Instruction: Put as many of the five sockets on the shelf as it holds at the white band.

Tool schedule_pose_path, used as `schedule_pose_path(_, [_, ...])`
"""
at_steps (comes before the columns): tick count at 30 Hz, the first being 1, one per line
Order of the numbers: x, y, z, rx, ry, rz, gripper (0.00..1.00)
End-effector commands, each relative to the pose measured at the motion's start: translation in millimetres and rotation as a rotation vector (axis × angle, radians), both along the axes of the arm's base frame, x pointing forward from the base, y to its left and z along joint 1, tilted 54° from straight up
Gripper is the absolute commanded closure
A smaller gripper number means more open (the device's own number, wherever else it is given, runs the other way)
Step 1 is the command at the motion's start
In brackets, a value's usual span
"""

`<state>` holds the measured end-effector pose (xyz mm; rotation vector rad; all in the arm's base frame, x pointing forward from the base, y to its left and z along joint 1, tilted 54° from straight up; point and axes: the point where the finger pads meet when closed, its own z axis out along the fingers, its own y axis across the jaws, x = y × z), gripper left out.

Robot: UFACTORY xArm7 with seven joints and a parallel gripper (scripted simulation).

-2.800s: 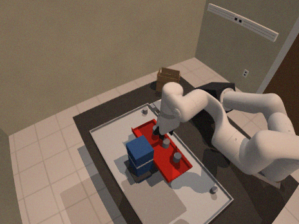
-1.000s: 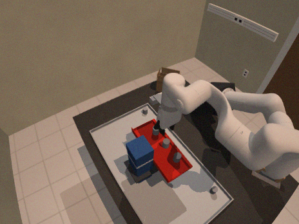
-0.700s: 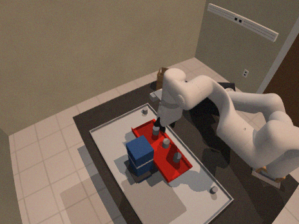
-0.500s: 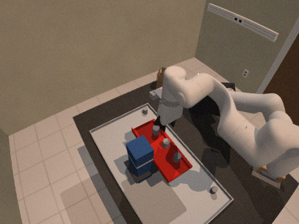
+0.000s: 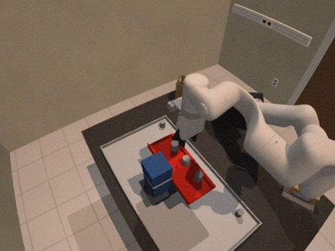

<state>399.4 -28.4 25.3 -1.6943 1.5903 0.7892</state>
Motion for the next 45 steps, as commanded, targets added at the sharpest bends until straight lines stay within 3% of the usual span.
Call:
schedule_pose_path(1, [-7.0,-4.8,5.6,-0.01,-0.002,-0.003,0.0])
schedule_pose_path(4, [-63.7,-14.1,33.8,-0.027,-0.003,-0.004,0.0])
schedule_pose_path(6, [-63.7,-14.1,33.8,-0.027,-0.003,-0.004,0.0])
schedule_pose_path(7, [-85.1,-13.3,41.4,-0.019,-0.003,-0.004,0.0])
schedule_pose_path(10, [-85.1,-13.3,41.4,-0.019,-0.003,-0.004,0.0])
schedule_pose_path(12, [-108.3,-9.9,48.0,-0.003,-0.002,-0.004,0.0])
schedule_pose_path(17, [-114.3,-17.7,53.2,0.001,-0.004,-0.031,0.0])
schedule_pose_path(25, [-162.8,-73.3,97.8,0.039,-0.032,-0.275,0.0])
schedule_pose_path(27, [-162.8,-73.3,97.8,0.039,-0.032,-0.275,0.0])
schedule_pose_path(29, [-189.2,-90.2,120.3,0.069,-0.061,-0.401,0.0])
schedule_pose_path(31, [-189.2,-90.2,120.3,0.069,-0.061,-0.401,0.0])
schedule_pose_path(32, [-202.6,-96.1,131.6,0.087,-0.081,-0.466,0.0])
schedule_pose_path(39, [-238.2,-104.4,162.7,0.142,-0.153,-0.648,0.0])
schedule_pose_path(42, [-261.3,-103.8,184.8,0.188,-0.225,-0.779,0.0])
schedule_pose_path(45, [-266.0,-103.0,189.7,0.198,-0.243,-0.808,0.0])
